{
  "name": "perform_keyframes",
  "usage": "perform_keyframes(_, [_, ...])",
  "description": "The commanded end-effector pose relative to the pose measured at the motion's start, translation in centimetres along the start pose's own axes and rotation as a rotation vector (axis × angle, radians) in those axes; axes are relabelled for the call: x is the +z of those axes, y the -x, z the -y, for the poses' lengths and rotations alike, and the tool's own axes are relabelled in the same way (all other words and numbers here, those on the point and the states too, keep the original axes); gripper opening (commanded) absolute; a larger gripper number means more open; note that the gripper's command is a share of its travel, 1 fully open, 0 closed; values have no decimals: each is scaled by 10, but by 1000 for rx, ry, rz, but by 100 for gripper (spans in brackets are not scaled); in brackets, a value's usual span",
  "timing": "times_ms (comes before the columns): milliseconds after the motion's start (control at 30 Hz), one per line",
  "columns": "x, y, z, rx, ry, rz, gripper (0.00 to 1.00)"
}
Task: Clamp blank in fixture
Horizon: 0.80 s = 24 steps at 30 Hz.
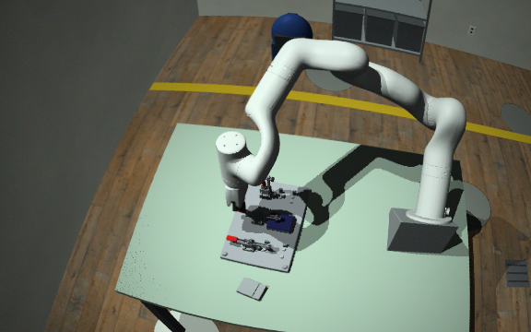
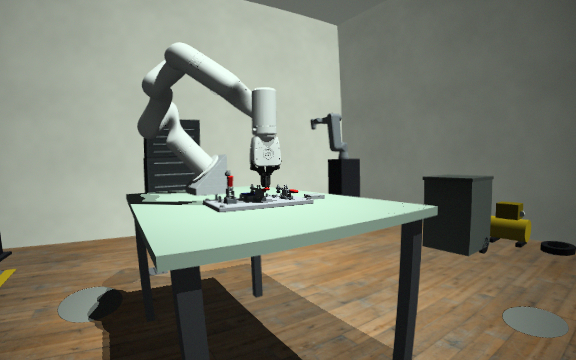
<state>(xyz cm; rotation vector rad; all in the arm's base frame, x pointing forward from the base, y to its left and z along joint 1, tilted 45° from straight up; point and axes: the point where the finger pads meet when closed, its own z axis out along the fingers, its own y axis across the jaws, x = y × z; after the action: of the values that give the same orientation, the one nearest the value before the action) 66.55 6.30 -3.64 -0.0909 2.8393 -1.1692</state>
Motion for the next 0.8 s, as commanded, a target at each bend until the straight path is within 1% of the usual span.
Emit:
perform_keyframes(0, [0, 1, 0, 0, 0, 2, 0])
perform_keyframes(767, [2, 1, 0, 0, 0, 2, 0])
